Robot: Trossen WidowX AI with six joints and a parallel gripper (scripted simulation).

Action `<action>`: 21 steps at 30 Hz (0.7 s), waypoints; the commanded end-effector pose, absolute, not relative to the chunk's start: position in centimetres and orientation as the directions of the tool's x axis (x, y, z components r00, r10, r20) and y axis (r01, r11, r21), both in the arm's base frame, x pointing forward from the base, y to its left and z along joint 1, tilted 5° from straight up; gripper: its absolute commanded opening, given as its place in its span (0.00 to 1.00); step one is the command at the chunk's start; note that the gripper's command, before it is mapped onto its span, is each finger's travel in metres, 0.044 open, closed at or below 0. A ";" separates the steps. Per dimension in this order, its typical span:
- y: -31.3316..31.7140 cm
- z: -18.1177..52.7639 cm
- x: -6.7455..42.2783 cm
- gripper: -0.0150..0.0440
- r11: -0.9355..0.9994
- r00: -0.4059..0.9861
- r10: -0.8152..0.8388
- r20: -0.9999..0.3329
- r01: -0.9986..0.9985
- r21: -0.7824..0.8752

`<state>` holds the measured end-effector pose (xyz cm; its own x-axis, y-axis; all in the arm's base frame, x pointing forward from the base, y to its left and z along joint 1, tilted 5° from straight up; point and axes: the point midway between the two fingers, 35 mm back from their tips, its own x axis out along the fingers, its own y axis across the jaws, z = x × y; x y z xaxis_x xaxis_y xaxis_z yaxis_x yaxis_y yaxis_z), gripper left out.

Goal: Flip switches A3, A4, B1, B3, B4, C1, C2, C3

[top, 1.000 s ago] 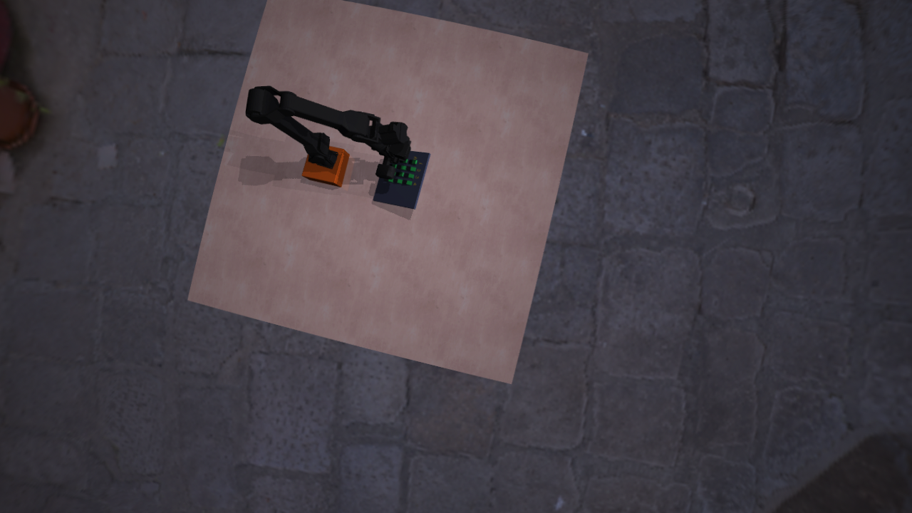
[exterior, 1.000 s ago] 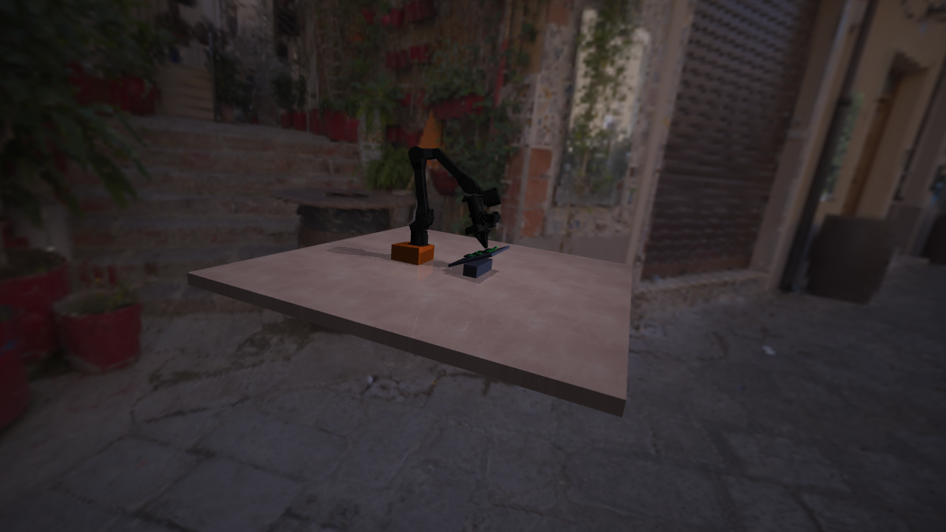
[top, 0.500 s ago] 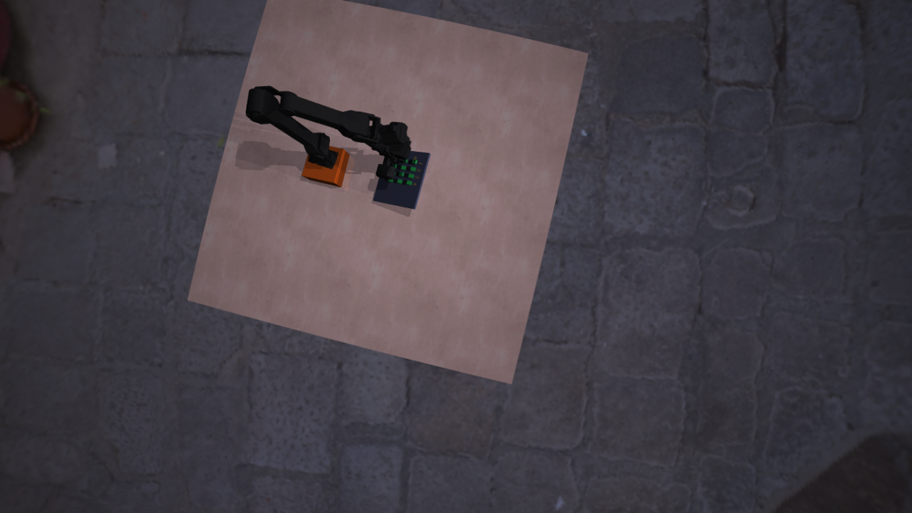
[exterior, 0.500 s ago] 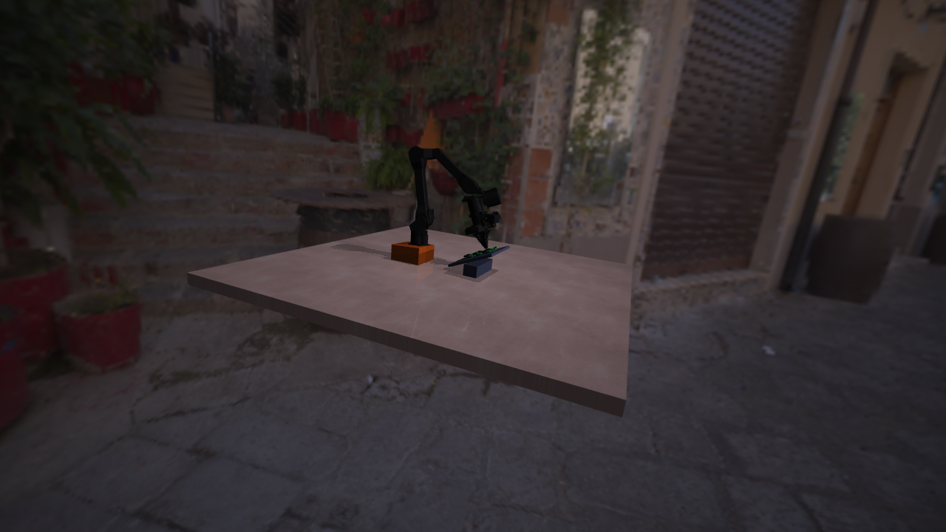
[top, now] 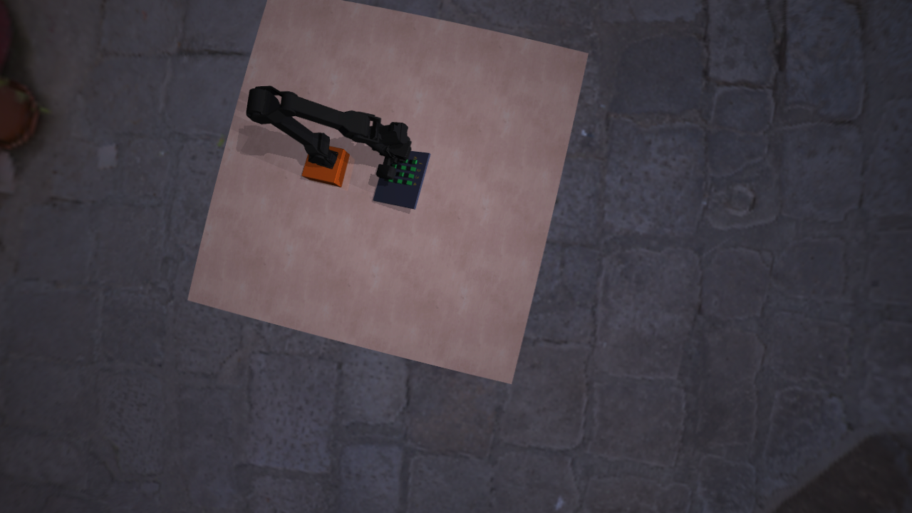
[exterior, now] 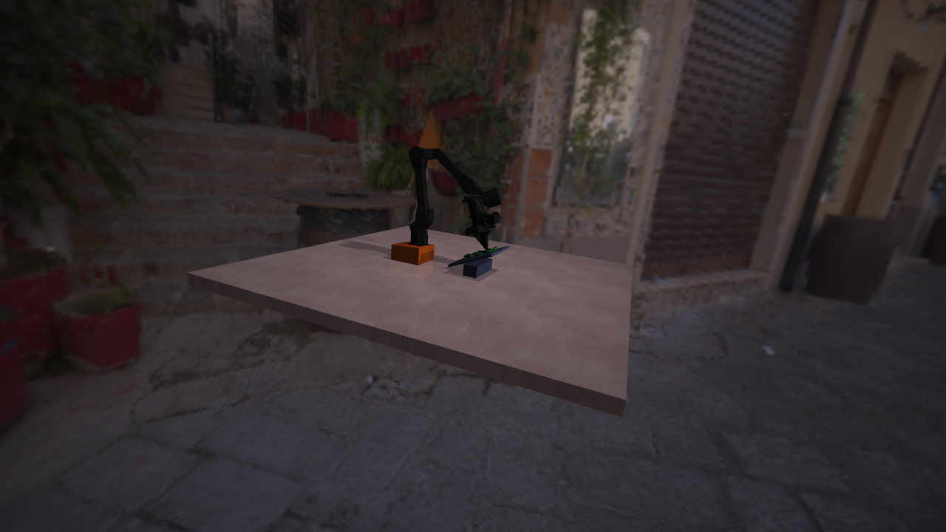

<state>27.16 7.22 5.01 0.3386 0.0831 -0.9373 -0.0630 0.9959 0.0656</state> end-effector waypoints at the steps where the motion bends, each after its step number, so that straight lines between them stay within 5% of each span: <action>1: 7.2 4.9 27.2 0.25 0.996 0.340 0.082 -0.937 -0.061 0.065; 21: 7.2 4.7 27.3 0.25 0.996 0.340 0.082 -0.937 -0.061 0.065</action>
